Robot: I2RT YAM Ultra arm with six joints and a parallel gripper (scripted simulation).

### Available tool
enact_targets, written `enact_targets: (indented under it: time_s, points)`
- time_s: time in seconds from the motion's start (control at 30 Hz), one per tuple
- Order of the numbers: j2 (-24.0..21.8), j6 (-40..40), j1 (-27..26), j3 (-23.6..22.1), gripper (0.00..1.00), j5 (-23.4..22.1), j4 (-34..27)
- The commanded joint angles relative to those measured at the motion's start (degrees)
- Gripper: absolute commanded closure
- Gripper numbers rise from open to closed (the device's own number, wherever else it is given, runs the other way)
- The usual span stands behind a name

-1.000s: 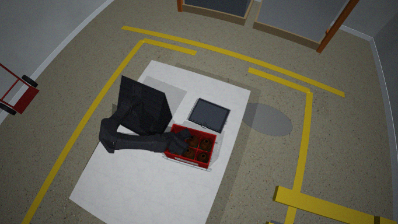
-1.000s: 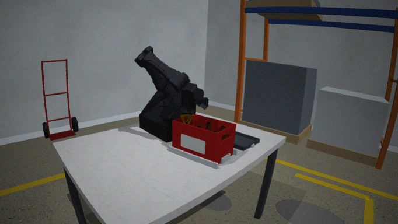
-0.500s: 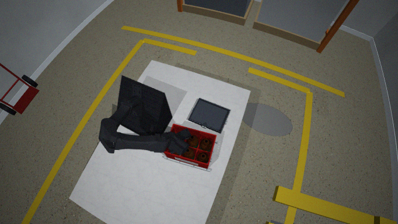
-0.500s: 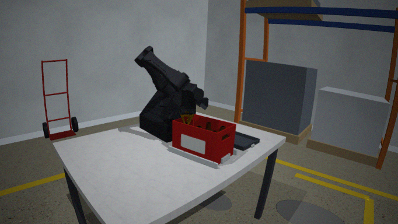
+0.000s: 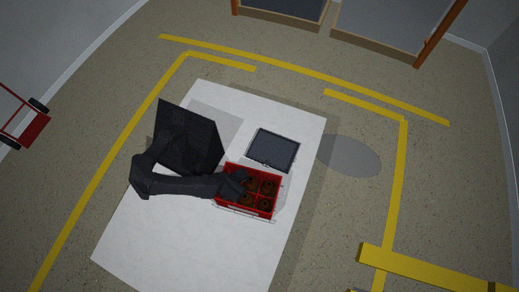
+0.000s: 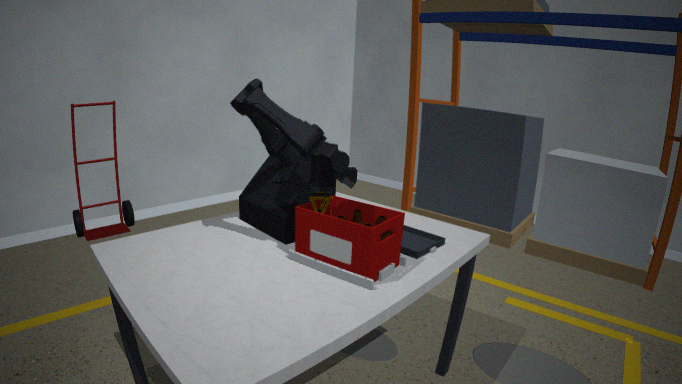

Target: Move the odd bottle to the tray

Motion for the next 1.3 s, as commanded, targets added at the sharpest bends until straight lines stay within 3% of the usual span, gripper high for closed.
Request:
enact_targets:
  time_s: [0.0, 1.03, 1.07, 1.27]
  points:
    - [0.5, -0.2, 0.7, -0.2, 1.0, -0.7, -0.1]
    - [0.5, -0.2, 0.7, -0.2, 1.0, -0.7, -0.1]
    - [0.5, -0.2, 0.7, -0.2, 0.39, -0.7, -0.1]
    - [0.5, -0.2, 0.7, -0.2, 0.39, -0.7, -0.1]
